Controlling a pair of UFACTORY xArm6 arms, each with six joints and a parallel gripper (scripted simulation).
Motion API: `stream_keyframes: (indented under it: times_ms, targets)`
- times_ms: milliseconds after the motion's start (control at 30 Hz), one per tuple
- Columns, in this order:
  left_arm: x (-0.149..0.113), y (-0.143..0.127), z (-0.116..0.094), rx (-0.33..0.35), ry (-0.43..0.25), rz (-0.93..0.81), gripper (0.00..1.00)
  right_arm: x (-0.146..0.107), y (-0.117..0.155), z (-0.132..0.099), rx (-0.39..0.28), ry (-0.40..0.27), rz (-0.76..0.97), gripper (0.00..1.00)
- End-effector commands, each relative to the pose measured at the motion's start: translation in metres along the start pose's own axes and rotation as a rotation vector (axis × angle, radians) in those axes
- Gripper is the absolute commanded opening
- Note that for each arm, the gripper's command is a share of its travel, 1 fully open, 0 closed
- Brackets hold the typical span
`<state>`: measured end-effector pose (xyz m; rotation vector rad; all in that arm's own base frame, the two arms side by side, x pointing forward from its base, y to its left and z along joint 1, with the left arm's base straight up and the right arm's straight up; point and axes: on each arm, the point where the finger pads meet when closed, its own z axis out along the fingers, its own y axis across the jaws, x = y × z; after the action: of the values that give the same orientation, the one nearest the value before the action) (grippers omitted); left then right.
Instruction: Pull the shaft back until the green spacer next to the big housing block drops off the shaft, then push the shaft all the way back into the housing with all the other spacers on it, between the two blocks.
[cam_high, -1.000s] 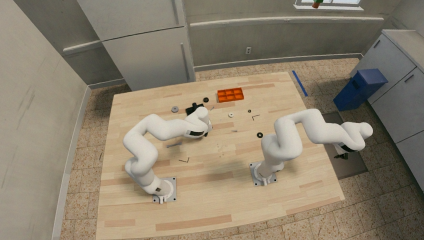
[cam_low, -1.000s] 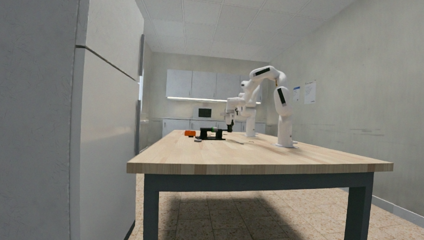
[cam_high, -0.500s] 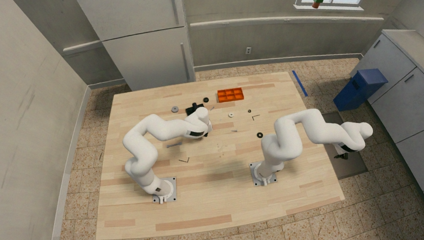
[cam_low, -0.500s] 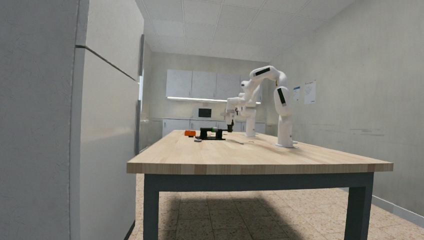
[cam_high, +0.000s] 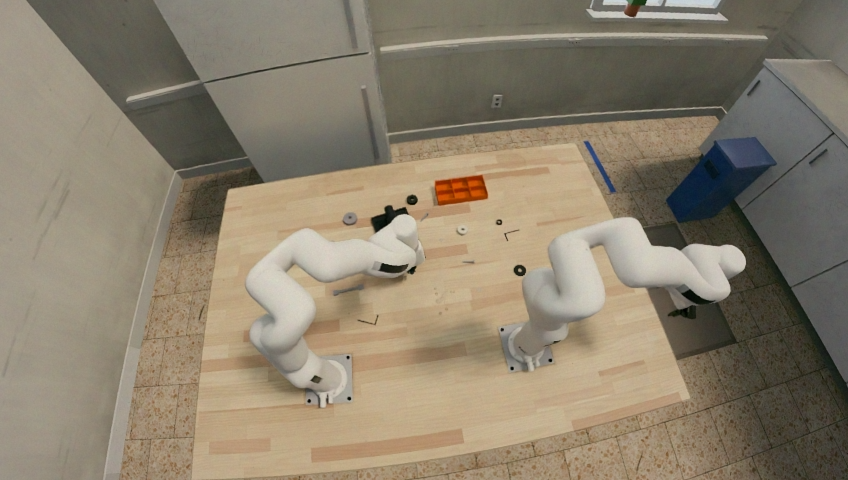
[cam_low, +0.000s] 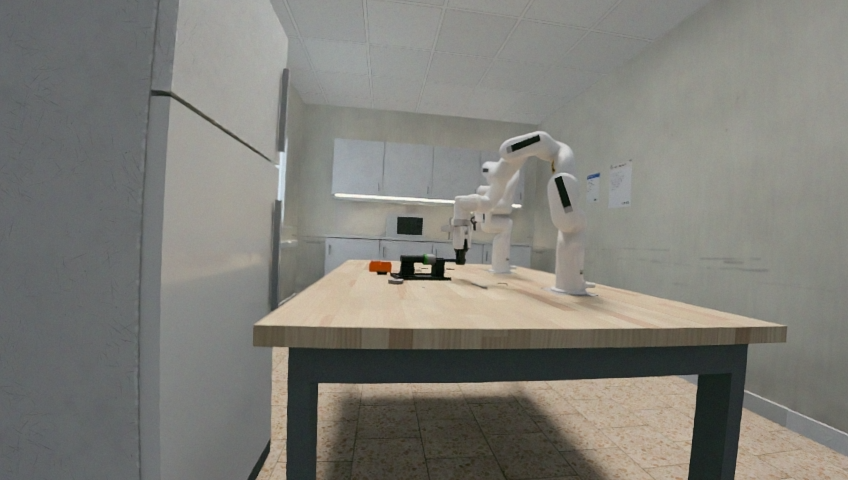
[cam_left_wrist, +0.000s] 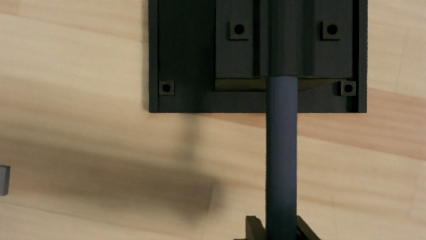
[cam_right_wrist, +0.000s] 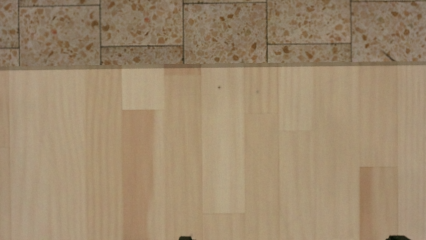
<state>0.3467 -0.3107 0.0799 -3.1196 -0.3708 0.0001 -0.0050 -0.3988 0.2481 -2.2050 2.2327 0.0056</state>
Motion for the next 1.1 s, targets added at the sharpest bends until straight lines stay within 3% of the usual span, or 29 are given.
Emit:
stream_keyframes:
  times_ms: [0, 1067]
  targets:
    - [-0.0003, 0.001, -0.0014, -0.003, 0.002, 0.0, 0.0, 0.0011, 0.0, -0.0019, 0.0, 0.005, 0.0, 1.0]
    - [-0.0049, 0.001, -0.0014, -0.003, 0.002, 0.0, 0.0, 0.0011, 0.0, -0.0019, 0.0, 0.005, 0.0, 1.0]
